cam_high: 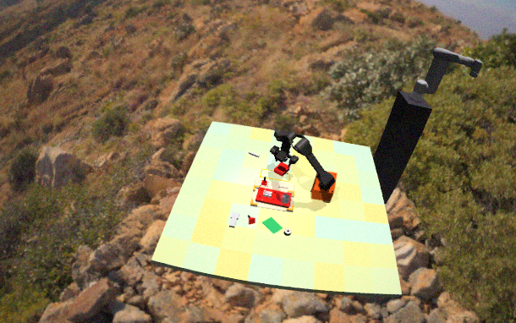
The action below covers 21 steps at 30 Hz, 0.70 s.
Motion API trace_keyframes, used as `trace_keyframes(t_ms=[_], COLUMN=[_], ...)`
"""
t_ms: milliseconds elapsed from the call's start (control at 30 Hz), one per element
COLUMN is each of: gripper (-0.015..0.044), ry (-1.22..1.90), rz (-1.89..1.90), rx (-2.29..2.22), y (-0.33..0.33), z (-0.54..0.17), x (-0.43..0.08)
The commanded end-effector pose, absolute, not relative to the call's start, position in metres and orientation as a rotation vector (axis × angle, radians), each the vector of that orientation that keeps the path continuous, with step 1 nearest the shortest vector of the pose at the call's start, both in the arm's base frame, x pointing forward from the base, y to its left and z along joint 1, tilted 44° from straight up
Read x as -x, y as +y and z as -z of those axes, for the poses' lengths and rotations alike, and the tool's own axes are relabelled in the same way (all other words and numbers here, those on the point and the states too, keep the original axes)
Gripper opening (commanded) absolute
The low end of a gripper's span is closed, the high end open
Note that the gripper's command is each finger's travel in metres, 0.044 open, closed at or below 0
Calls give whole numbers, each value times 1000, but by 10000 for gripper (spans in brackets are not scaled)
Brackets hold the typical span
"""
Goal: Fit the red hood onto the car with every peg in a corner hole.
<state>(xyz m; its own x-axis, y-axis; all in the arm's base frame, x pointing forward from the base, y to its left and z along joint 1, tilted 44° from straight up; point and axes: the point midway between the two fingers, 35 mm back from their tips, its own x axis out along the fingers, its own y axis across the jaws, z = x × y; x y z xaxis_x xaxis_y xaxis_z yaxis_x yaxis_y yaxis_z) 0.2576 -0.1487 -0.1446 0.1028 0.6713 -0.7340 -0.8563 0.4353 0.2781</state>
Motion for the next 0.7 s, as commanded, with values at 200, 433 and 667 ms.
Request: trace_keyframes(t_ms=[200, 433, 667], gripper=[440, 440, 440], ry=[929, 929, 928], rz=[-1142, -1142, -1142], rx=[229, 229, 229], y=[-143, -140, -137], z=[150, 153, 156], x=[-257, -257, -257])
